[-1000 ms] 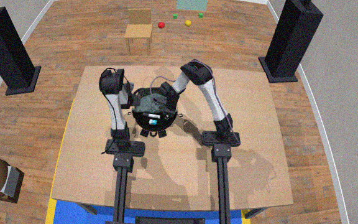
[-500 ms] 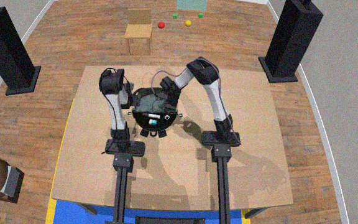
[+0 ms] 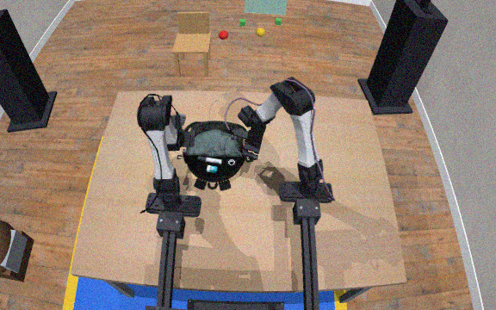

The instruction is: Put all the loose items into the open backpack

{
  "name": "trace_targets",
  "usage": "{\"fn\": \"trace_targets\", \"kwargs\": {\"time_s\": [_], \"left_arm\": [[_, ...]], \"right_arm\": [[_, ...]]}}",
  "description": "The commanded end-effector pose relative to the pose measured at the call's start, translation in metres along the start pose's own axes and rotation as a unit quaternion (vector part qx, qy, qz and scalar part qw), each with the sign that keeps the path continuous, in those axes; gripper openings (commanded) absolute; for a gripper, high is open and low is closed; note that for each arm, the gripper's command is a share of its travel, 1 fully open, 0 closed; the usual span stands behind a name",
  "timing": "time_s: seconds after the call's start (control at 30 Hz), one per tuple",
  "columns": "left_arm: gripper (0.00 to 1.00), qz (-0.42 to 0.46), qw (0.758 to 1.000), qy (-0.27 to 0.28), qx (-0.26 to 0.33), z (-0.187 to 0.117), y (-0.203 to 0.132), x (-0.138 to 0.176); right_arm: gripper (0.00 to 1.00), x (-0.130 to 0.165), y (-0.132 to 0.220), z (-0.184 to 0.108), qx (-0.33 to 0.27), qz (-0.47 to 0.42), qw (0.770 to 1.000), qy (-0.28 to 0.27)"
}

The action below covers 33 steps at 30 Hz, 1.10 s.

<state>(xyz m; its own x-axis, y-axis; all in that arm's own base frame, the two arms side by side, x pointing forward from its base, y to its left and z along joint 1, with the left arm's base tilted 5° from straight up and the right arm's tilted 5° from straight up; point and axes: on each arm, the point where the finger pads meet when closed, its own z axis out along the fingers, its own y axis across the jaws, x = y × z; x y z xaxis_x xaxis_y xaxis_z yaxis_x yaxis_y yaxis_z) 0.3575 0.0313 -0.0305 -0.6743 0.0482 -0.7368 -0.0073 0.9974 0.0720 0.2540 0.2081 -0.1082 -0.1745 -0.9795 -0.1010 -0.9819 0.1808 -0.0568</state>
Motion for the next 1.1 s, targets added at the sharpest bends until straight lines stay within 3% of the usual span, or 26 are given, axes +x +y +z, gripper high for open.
{"fn": "trace_targets", "kwargs": {"time_s": [0.0,0.37,0.6,0.83,1.07], "left_arm": [[0.90,0.003,1.000,-0.013,0.004,-0.002,0.000,-0.008],[0.90,0.003,1.000,-0.013,0.004,-0.002,0.000,-0.008],[0.90,0.003,1.000,-0.013,0.004,-0.002,0.000,-0.008],[0.90,0.003,1.000,-0.013,0.004,-0.002,0.000,-0.008],[0.90,0.003,1.000,-0.013,0.004,-0.002,0.000,-0.008]], "right_arm": [[0.90,-0.010,-0.012,-0.016,0.021,-0.021,0.999,-0.037],[0.90,0.053,-0.025,-0.021,0.025,-0.021,0.999,-0.038],[0.90,0.073,-0.044,-0.032,0.066,0.071,0.993,-0.072],[0.90,0.102,-0.069,-0.047,0.122,0.187,0.968,-0.118],[0.90,0.130,-0.093,-0.062,0.176,0.298,0.924,-0.162]]}}
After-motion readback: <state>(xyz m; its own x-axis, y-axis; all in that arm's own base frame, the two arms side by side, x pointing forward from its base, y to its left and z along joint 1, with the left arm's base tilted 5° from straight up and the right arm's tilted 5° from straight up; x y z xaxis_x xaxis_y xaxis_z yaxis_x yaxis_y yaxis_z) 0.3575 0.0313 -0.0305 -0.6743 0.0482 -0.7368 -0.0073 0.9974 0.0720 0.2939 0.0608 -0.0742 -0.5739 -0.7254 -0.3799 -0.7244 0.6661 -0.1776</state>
